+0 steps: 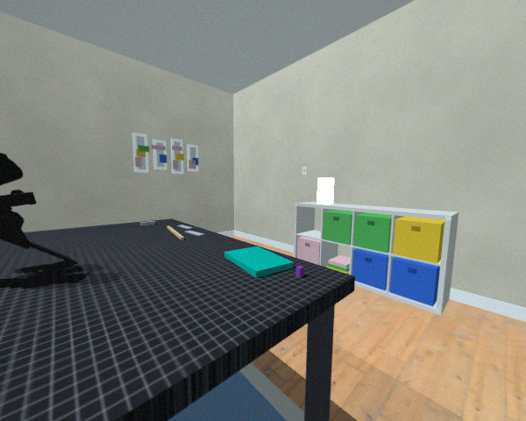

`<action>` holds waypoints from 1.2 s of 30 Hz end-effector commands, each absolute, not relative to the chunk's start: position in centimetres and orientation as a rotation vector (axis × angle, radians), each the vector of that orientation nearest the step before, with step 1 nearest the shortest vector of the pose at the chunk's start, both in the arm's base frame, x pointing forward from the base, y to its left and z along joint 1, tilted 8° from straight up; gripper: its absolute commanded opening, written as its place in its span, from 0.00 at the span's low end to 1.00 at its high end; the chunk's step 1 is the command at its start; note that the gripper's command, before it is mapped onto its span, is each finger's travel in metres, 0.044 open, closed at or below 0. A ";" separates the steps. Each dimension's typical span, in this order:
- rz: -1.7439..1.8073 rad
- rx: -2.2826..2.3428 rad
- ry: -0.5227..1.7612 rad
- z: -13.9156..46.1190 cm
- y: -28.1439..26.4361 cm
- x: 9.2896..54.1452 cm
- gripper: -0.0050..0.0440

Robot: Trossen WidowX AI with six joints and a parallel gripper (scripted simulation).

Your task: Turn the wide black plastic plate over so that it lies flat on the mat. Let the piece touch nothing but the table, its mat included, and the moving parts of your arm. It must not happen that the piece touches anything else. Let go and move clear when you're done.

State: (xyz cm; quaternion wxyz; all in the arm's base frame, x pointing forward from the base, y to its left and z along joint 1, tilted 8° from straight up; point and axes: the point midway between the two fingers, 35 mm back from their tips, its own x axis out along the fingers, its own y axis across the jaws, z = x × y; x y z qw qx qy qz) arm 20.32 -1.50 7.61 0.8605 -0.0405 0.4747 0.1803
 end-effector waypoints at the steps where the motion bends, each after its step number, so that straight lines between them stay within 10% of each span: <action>1: 0.391 -0.086 0.994 7.6 -1.3 20.4 0.85; 36: 0.375 -0.149 1.300 3.9 -1.4 19.5 0.85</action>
